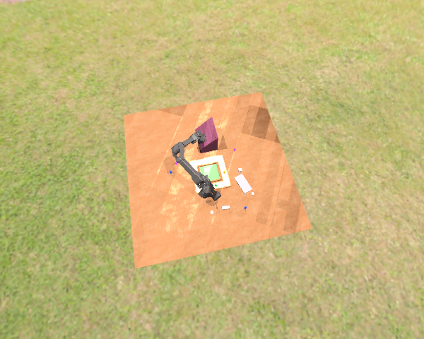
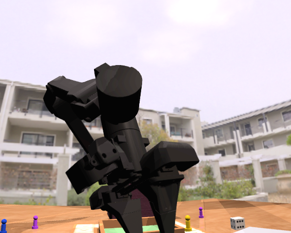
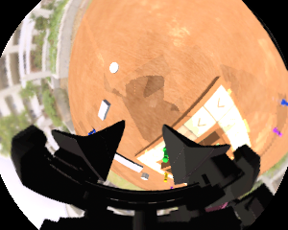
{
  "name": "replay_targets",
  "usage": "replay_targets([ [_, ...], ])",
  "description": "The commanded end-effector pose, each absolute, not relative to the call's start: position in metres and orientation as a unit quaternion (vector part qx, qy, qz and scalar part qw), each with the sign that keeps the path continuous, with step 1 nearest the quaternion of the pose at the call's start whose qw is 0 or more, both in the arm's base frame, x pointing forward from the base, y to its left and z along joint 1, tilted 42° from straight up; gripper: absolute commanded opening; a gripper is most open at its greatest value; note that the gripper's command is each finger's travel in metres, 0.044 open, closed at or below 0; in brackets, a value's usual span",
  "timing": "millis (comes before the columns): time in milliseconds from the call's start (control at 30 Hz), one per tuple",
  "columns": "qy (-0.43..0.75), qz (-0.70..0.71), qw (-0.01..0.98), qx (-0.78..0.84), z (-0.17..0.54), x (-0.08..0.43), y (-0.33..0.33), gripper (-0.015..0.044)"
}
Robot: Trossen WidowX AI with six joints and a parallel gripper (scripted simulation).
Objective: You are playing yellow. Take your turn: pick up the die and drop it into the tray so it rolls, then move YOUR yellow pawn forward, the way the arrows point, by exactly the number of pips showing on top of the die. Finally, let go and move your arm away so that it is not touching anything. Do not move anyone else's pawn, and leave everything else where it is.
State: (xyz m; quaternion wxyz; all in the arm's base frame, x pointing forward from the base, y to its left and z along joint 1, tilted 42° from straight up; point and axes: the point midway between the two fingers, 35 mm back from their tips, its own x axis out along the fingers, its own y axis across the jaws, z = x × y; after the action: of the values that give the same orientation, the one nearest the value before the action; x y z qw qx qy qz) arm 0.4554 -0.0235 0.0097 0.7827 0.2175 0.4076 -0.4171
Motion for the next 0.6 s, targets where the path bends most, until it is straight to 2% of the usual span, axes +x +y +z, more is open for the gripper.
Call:
replay_targets([
  [0, 0.455, -0.398, 0.777, 0.177, -0.019, 0.447, 0.017, 0.0275],
  [233, 0.552, -0.339, 0.761, 0.028, -0.084, 0.403, 0.103, 0.0275],
  [567, 0.622, -0.298, 0.699, -0.19, -0.163, 0.3, 0.183, 0.0275],
])
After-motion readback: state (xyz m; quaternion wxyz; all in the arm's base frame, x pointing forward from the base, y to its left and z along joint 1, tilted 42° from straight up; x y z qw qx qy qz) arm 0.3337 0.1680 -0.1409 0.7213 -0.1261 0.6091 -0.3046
